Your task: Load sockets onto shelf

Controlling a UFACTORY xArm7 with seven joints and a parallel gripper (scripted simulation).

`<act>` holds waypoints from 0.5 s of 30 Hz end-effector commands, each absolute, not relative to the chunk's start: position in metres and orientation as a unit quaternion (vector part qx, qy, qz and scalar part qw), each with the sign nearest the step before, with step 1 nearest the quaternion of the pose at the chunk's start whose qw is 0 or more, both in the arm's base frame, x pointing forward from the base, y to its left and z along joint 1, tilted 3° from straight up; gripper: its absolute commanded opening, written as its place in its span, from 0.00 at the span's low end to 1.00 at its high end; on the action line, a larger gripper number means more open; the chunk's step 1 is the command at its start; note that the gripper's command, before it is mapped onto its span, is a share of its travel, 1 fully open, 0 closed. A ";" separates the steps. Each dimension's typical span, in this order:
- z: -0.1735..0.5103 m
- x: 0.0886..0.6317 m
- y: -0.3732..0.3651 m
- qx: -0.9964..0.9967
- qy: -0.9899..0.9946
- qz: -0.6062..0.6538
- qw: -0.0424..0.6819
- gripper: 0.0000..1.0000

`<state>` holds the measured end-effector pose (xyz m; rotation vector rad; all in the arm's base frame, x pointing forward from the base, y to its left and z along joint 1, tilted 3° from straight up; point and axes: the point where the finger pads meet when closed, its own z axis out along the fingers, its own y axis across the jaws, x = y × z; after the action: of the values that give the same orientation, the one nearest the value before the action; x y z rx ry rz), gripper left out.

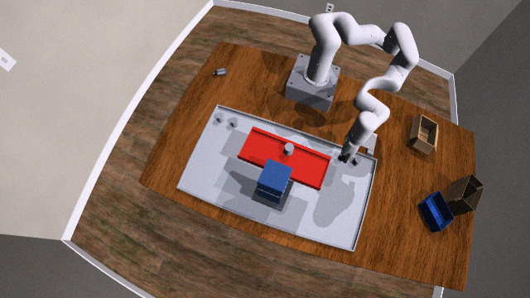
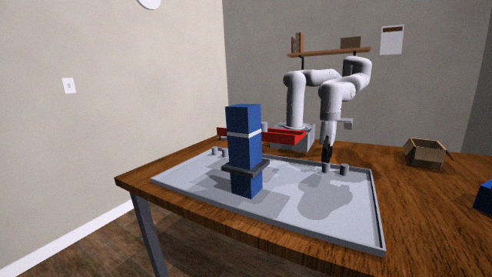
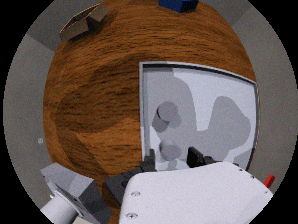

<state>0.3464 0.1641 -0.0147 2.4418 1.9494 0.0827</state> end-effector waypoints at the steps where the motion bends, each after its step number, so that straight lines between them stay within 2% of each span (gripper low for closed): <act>1: -0.018 0.348 0.165 0.781 0.624 0.028 0.008 0.61; 15: -0.031 0.349 0.165 0.781 0.624 0.028 0.008 0.61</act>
<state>0.3480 0.1647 -0.0286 2.4412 1.9492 0.0851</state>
